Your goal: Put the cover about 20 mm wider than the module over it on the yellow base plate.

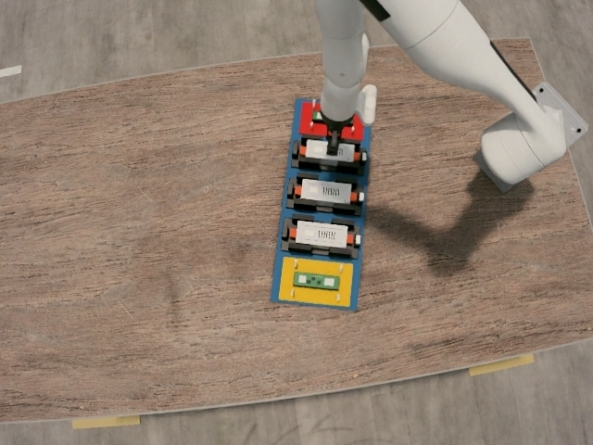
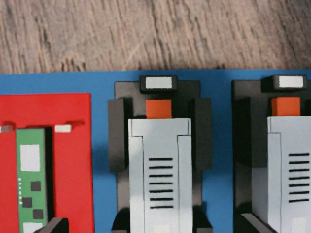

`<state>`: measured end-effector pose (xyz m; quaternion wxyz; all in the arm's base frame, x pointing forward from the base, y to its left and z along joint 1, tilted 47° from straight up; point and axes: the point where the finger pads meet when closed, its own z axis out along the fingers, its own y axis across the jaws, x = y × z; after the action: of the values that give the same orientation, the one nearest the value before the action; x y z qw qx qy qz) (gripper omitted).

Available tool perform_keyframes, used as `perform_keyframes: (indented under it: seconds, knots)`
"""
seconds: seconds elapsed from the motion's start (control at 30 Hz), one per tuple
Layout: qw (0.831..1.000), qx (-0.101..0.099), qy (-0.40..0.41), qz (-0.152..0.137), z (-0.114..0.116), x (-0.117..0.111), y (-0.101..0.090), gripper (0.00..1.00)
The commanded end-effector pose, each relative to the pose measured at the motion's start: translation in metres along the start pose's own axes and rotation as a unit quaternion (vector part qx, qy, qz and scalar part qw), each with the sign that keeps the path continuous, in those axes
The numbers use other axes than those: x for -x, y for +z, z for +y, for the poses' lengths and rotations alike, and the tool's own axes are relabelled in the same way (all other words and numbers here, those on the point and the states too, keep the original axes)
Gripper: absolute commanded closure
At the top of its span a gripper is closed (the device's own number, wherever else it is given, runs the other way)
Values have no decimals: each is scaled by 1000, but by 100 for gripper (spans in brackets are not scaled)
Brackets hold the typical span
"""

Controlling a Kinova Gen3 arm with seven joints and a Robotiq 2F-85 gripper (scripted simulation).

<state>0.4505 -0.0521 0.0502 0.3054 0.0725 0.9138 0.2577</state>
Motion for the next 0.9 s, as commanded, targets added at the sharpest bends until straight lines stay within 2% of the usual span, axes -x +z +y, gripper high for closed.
perform_keyframes:
  seconds: [0.0, 0.87]
  knots:
    - [1000, 0, 0, 0, 0, 0, 0, 0]
    - [1000, 0, 0, 0, 7, 0, 5, 0]
